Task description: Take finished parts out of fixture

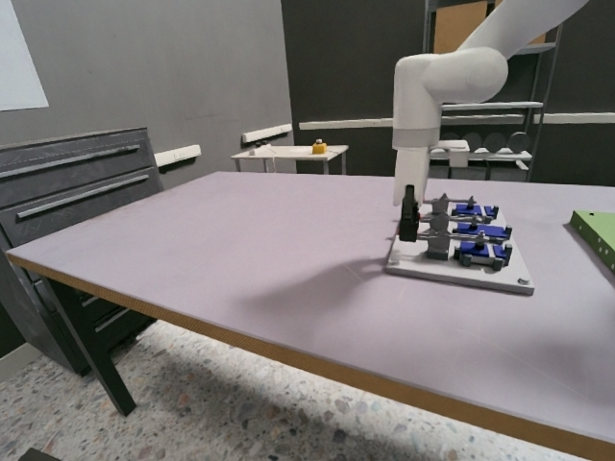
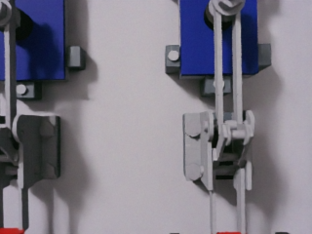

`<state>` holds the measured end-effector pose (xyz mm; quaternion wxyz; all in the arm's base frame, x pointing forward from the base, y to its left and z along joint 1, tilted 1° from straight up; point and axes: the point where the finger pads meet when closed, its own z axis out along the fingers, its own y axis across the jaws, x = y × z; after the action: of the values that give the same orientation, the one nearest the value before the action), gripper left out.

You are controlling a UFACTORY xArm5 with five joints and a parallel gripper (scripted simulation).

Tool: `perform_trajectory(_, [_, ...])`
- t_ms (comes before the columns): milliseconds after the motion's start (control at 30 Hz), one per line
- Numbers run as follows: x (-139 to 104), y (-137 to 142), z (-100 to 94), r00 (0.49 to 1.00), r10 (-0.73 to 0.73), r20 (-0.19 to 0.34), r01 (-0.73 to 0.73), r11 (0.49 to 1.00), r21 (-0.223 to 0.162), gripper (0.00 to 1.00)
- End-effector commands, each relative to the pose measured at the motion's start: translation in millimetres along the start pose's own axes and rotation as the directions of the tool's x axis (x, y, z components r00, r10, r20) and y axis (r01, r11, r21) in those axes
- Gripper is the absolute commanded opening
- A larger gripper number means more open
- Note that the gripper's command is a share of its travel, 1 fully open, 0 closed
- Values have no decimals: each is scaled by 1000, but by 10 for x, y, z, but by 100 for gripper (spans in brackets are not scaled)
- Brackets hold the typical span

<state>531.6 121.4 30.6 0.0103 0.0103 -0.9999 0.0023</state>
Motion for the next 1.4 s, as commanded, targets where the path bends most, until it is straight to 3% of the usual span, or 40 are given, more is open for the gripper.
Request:
perform_trajectory(0, [-21, 4, 51, 1000, 0, 5, 0, 1000, -1, 48])
perform_trajectory(667, [-23, 5, 91, 1000, 0, 5, 0, 1000, -1, 48])
perform_trajectory(700, [-23, 5, 91, 1000, 0, 5, 0, 1000, -1, 0])
perform_trajectory(1367, [-24, 5, 89, 1000, 0, 5, 0, 1000, -1, 0])
